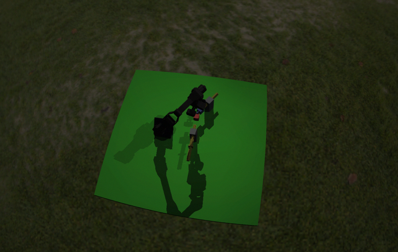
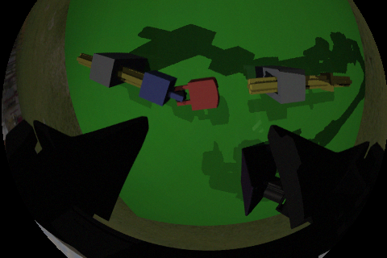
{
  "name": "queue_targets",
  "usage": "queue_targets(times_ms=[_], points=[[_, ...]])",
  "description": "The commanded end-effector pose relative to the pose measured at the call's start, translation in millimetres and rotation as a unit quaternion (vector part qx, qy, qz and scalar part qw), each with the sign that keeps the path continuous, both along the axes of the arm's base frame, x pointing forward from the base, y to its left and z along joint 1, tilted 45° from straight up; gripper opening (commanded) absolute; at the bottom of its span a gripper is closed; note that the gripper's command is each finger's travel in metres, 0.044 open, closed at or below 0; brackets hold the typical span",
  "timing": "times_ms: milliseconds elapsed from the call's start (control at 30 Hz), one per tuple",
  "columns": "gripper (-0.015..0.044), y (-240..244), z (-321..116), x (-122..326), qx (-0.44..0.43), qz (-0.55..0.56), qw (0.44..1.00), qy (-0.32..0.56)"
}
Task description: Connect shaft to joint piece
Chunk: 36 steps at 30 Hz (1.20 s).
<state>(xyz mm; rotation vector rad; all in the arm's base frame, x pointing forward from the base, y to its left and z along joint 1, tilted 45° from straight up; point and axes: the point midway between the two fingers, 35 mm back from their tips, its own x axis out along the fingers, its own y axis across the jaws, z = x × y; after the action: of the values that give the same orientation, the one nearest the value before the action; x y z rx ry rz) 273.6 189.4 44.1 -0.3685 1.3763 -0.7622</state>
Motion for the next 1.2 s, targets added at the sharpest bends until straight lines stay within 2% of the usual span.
queue_targets(times_ms=[0, 567, 1167], points=[[0.044, -5.3, 2.7, 0.4, 0.013, -0.032, 0.999, -0.019], [0.044, -49.5, 15.0, 3.9, 0.102, -0.267, 0.945, -0.159], [0.044, -92.7, 23.2, -0.9, 0.173, -0.5, 0.802, -0.277]])
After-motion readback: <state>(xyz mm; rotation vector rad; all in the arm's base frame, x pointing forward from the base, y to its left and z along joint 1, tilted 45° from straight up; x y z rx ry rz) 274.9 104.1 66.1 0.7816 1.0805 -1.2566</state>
